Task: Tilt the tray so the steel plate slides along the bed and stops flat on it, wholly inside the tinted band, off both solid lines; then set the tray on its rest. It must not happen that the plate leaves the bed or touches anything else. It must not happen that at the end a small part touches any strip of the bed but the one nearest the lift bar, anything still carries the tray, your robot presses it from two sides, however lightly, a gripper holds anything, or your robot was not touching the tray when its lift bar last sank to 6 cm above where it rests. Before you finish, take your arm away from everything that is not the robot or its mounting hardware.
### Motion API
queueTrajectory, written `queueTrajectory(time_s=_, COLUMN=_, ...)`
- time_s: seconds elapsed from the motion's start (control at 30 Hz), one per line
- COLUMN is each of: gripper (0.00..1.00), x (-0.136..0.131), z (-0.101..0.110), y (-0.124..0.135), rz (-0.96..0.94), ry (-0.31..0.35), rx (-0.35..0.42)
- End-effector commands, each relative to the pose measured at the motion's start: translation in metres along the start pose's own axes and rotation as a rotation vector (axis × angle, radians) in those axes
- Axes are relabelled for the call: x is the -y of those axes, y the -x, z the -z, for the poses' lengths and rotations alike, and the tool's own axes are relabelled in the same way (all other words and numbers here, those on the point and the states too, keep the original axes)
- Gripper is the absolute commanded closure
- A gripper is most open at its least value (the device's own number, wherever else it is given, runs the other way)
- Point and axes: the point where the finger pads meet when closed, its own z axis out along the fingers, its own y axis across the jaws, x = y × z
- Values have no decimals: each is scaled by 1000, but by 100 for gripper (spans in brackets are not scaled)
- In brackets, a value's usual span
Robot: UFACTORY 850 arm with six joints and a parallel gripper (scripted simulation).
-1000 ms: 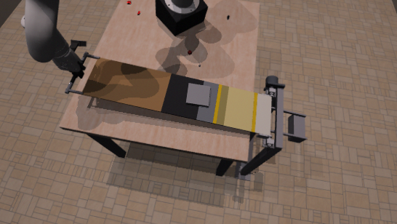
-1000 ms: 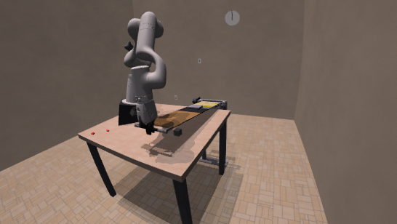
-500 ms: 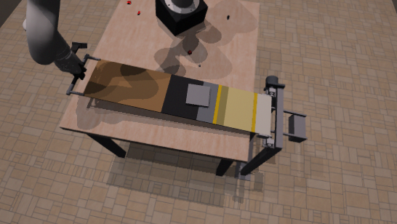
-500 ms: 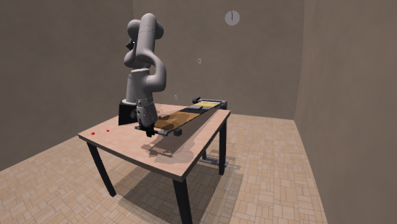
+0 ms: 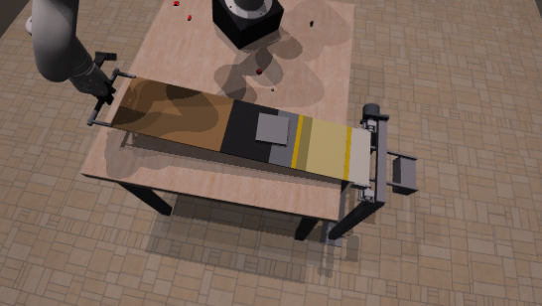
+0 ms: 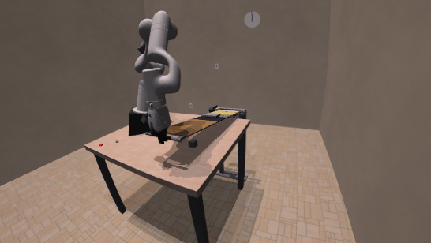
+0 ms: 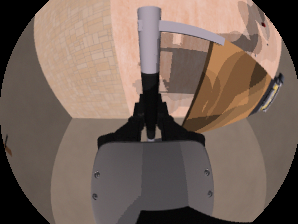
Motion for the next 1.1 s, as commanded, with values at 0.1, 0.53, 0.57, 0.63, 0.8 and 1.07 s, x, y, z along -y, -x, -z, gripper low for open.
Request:
queueTrajectory(time_s=0.1, gripper=100, x=4, z=-25, y=1, rz=1, ry=3, rx=1)
queueTrajectory(time_s=0.53, gripper=100, x=4, z=-26, y=1, rz=1, ry=3, rx=1)
queueTrajectory(time_s=0.57, gripper=100, x=4, z=-26, y=1, rz=1, ry=3, rx=1)
queueTrajectory(time_s=0.63, gripper=100, x=3, z=-15, y=1, rz=1, ry=3, rx=1)
queueTrajectory(time_s=0.8, gripper=100, x=-9, z=55, y=1, rz=1, ry=3, rx=1)
queueTrajectory(time_s=1.07, gripper=100, x=3, z=-20, y=1, rz=1, ry=3, rx=1)
